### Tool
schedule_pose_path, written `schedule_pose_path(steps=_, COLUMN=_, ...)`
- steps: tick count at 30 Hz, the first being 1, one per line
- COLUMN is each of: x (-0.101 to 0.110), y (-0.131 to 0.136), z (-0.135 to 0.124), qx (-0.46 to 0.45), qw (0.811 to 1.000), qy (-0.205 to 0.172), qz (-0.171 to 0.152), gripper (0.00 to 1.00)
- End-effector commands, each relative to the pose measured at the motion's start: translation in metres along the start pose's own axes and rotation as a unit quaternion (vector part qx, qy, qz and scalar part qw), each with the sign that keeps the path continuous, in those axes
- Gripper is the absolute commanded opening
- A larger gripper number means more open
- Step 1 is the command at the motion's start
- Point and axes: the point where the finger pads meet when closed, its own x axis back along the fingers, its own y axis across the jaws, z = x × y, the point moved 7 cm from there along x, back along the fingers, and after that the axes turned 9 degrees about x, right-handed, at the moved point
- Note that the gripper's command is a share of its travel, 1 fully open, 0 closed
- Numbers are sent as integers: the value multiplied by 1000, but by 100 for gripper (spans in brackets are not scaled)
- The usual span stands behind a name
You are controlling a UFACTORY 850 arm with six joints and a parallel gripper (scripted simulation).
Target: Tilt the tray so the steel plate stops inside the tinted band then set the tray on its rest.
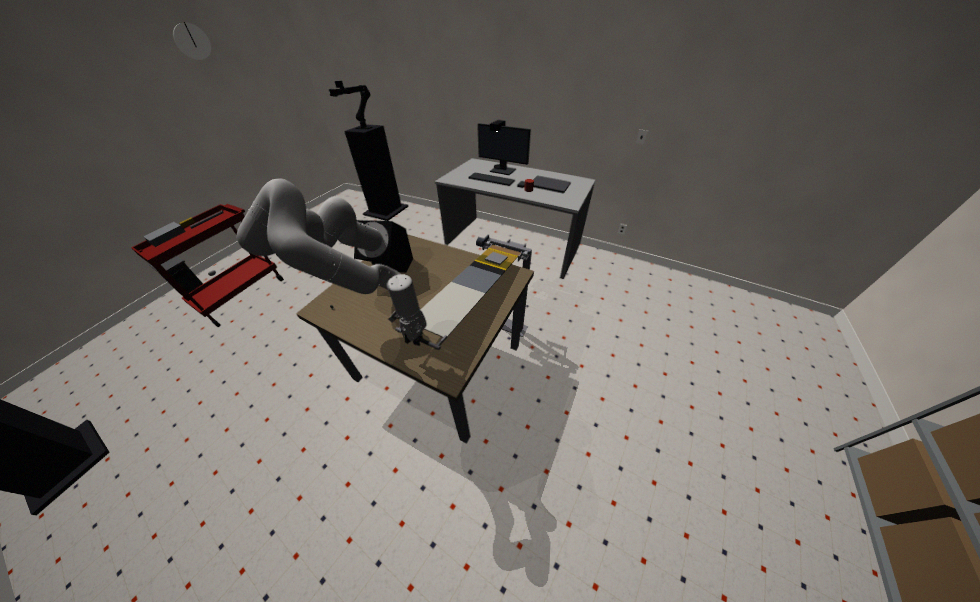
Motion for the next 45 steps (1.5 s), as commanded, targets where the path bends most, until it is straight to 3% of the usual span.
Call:
schedule_pose_path(steps=1, x=-3, y=-1, z=-1, qx=0, qw=1000, qy=-1, qz=2, gripper=0)
schedule_pose_path(steps=33, x=-100, y=-9, z=0, qx=0, qw=1000, qy=-1, qz=2, gripper=0)
schedule_pose_path(steps=45, x=-112, y=-9, z=0, qx=0, qw=1000, qy=-1, qz=2, gripper=0)
